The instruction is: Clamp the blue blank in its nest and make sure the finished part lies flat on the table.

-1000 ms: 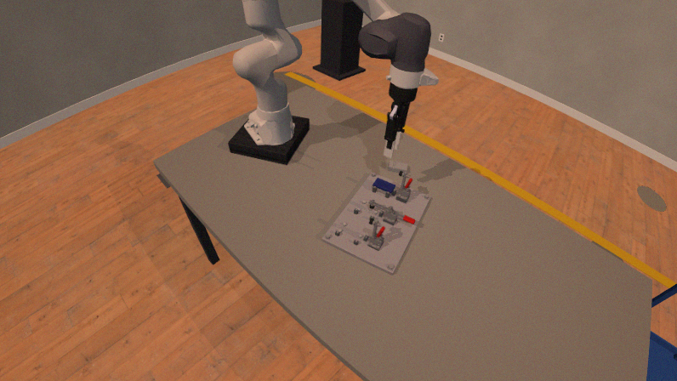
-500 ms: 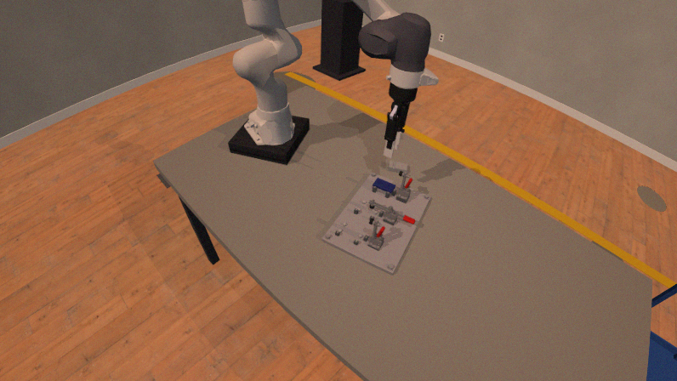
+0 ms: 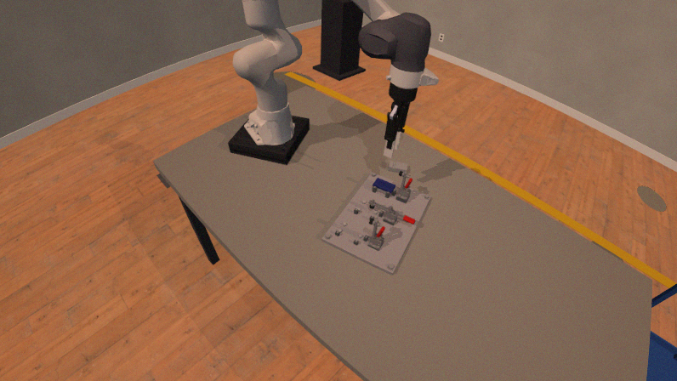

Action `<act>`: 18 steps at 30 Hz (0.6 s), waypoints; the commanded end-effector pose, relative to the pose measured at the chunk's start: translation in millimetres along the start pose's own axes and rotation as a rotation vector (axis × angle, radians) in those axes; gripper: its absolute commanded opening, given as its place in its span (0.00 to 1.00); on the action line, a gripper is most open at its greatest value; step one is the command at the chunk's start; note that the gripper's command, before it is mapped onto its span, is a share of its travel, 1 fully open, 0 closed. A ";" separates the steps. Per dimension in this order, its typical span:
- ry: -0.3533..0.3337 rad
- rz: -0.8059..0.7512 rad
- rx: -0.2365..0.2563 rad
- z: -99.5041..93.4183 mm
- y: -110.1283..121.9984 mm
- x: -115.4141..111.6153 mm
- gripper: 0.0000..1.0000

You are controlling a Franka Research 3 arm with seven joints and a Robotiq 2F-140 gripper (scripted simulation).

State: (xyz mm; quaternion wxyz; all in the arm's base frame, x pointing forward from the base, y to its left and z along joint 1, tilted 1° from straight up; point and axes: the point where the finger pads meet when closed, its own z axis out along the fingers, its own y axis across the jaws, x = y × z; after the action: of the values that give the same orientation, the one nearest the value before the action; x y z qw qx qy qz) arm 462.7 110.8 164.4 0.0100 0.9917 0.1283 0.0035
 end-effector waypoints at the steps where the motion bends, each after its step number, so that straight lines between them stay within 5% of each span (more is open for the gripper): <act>1: 0.002 -0.009 -0.003 0.0 0.5 0.8 0.28; 18: 0.002 -0.009 -0.003 8.2 0.5 0.8 0.28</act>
State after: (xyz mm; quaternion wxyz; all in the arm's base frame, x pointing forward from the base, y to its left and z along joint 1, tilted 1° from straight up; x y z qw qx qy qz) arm 463.4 110.9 163.0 0.0100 0.9916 0.1287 0.0043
